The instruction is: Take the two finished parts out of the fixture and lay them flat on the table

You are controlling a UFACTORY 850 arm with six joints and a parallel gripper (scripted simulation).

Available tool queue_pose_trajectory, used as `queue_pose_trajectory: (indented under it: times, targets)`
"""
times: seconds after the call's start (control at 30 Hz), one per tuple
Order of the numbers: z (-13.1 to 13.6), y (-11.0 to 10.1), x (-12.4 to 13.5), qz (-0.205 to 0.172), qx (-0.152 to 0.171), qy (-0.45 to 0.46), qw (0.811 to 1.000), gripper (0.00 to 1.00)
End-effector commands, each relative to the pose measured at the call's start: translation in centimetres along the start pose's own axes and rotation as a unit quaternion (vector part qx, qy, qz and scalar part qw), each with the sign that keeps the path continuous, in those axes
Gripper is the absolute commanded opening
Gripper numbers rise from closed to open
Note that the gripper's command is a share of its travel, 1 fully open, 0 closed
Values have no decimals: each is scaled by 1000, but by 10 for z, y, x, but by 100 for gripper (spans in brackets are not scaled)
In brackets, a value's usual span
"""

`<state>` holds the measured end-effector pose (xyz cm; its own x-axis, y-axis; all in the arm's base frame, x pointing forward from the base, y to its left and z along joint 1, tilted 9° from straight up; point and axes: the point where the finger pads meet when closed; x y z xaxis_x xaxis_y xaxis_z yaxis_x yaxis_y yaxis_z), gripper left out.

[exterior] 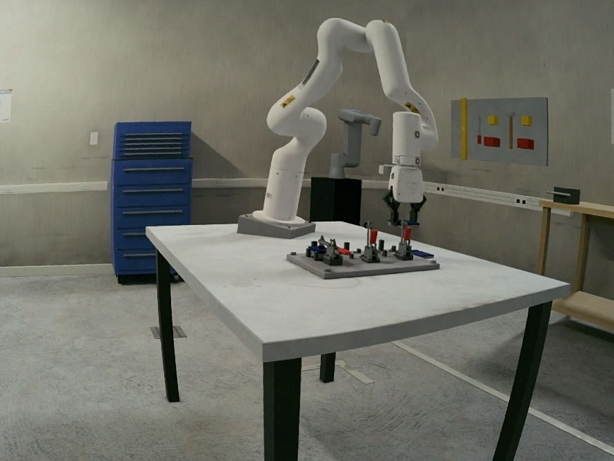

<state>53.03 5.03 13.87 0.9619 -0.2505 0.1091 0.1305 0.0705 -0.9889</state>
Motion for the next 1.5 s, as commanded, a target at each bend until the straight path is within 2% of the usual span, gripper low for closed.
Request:
queue_pose_trajectory:
  times: [0.0, 0.43, 0.87, 1.47]
  targets:
    - [9, -1, 1, -1, -1, 0, 1000, 0]
    - [41, 0, 1, -1, -1, 0, 1000, 0]
    - [62, 0, 1, -1, -1, 0, 1000, 0]
    - [74, 0, 1, -1, -1, 0, 1000, 0]
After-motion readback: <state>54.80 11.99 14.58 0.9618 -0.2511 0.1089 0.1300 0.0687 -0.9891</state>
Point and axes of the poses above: the point where the finger pads meet when closed, its own y axis out along the fingers, its own z axis across the jaws, x = y × z
